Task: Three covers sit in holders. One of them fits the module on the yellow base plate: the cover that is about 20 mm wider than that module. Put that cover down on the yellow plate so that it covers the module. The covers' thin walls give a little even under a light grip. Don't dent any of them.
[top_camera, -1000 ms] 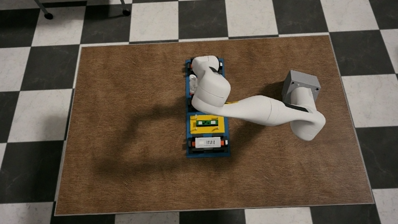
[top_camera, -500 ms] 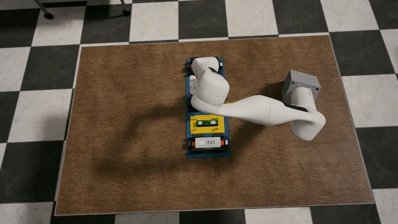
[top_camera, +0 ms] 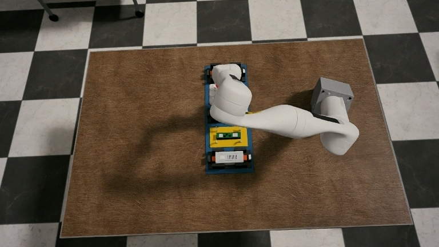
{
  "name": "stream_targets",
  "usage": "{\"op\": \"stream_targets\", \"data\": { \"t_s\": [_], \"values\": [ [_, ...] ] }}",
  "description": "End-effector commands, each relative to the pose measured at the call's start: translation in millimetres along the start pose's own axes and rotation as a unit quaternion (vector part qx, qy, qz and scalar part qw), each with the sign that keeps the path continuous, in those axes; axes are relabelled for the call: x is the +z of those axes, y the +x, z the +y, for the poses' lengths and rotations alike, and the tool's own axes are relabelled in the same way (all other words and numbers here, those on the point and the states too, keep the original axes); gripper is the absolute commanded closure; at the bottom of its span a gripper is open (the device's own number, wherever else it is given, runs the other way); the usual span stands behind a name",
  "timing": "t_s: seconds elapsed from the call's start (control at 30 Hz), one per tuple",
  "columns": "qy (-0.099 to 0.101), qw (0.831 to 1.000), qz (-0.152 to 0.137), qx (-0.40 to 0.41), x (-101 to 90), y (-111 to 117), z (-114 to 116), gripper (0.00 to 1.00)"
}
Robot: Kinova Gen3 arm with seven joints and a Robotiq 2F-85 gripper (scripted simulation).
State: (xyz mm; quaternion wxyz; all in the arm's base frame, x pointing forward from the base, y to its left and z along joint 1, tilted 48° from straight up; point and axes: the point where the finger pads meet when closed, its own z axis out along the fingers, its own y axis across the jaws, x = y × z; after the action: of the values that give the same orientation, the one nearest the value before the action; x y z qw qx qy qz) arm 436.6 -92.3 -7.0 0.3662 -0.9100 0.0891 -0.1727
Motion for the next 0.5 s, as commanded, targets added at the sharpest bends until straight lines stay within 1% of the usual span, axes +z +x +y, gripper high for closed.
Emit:
{"op": "stream_targets", "data": {
  "t_s": [0.0,0.27,0.47],
  "values": [
    [-0.001,1.000,0.001,0.000,3.1,0.5,0.5,0.00],
    [-0.001,1.000,0.001,0.000,4.1,0.5,0.5,0.00],
    [-0.001,1.000,0.001,0.000,10.1,0.5,0.5,0.00]
  ]
}}
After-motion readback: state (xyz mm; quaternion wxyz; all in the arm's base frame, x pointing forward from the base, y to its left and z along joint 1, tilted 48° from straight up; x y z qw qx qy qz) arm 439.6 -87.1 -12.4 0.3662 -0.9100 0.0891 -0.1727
